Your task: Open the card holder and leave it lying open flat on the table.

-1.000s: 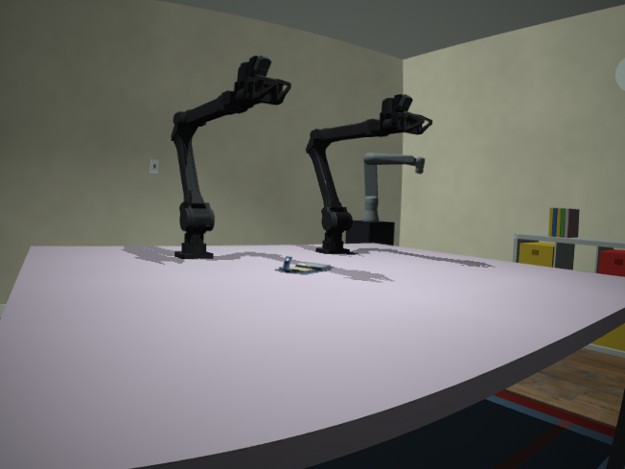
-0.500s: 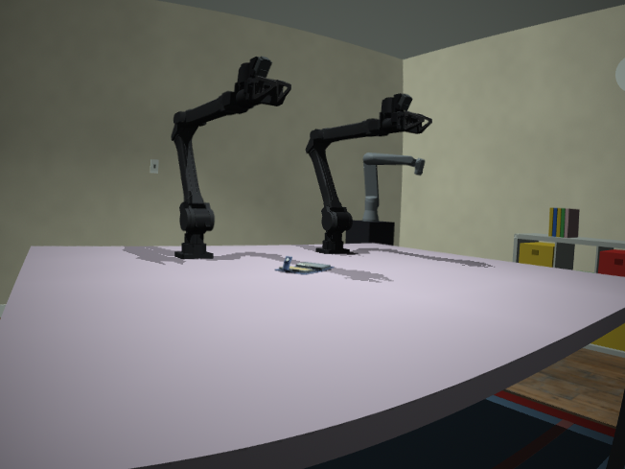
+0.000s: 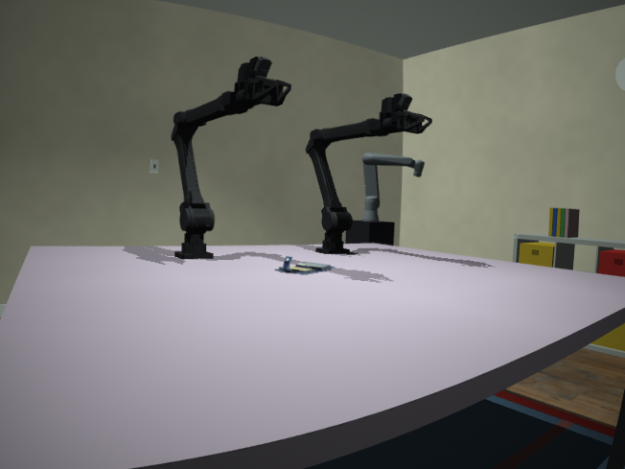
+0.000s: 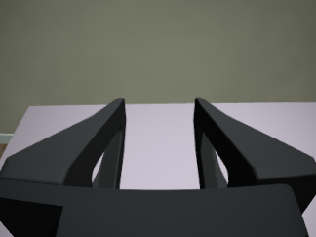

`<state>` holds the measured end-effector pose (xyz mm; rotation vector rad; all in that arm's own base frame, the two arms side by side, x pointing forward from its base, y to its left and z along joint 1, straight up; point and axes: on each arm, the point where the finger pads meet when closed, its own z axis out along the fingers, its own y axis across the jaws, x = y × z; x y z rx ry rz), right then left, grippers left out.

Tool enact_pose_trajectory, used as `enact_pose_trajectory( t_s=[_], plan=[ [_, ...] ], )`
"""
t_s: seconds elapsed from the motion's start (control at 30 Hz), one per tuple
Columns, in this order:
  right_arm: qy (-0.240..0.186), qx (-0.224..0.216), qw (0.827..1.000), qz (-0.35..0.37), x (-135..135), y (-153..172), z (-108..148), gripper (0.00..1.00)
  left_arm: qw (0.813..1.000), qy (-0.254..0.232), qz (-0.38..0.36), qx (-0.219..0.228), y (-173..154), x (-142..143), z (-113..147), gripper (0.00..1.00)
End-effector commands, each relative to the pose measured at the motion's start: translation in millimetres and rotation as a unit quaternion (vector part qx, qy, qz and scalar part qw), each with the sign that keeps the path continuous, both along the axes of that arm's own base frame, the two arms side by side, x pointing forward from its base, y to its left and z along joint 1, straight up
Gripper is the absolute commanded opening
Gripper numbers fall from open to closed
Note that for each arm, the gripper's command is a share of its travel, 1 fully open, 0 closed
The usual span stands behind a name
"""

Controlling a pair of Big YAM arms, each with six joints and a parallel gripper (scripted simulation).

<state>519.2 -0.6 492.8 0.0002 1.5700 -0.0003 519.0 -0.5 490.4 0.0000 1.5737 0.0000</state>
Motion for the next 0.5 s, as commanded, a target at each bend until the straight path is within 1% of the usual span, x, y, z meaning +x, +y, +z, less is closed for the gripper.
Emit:
enact_pose_trajectory(
  t_s=[0.0,0.1,0.13,0.17,0.3,0.47],
  plan=[
    [-0.022,-0.006,1.0,0.004,-6.4,2.7,17.6,0.43,0.999,-0.046,0.0,0.0,0.0,4.3,53.8,0.36],
    [-0.022,-0.006,1.0,0.004,-6.3,2.8,17.1,0.43,0.999,-0.046,0.0,0.0,0.0,4.3,53.5,0.36],
    [-0.022,-0.003,1.0,0.003,-3.7,1.7,22.1,0.43,0.999,-0.046,0.0,0.0,0.0,4.3,53.5,0.36],
    [-0.021,-0.006,1.0,0.004,-6.1,2.9,15.9,0.43,0.999,-0.046,0.0,0.0,0.0,4.4,54.0,0.36],
    [-0.019,-0.006,1.0,0.004,-5.9,3.2,13.7,0.43,0.999,-0.046,0.0,0.0,0.0,4.5,53.5,0.36],
    [-0.022,-0.006,1.0,0.005,-5.8,3.6,17.7,0.43,0.999,-0.045,0.0,0.0,0.0,4.7,53.1,0.36]
  ],
)
